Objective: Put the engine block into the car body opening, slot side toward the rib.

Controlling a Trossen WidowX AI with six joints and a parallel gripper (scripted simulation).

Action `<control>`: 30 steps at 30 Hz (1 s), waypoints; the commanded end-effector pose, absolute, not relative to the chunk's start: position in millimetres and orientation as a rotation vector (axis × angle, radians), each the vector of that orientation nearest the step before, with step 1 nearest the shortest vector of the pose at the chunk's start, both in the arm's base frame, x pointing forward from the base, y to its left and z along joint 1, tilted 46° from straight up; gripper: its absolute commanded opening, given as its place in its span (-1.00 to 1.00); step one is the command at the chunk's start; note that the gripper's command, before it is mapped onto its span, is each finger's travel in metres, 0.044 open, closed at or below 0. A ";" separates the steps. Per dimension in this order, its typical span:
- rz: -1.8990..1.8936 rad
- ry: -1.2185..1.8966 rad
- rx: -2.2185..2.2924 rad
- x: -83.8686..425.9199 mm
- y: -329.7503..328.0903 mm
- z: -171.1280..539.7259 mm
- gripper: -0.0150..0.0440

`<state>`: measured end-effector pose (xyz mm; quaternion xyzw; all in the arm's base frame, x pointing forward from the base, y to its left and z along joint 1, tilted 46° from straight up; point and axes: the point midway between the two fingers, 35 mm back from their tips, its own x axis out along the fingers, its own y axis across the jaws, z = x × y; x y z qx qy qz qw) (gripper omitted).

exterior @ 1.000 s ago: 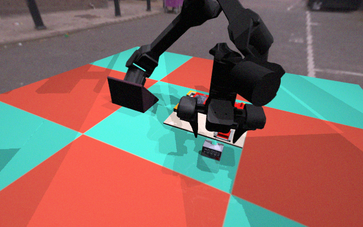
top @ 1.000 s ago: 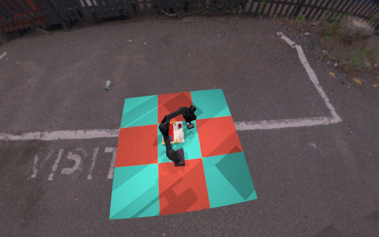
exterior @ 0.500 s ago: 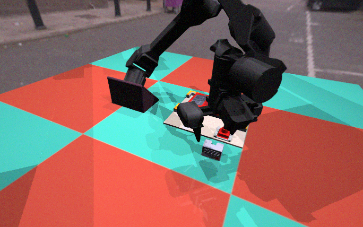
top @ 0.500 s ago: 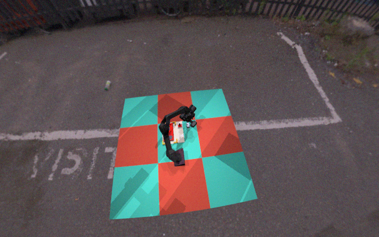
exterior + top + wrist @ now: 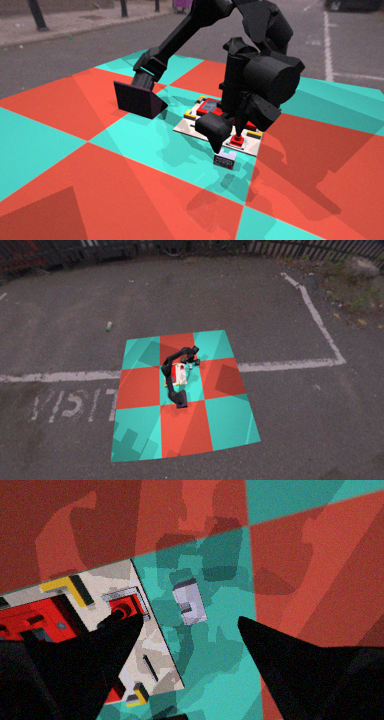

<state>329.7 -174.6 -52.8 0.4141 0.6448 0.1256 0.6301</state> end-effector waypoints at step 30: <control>0.991 1.043 0.017 327.1 -186.5 -41.3 1.00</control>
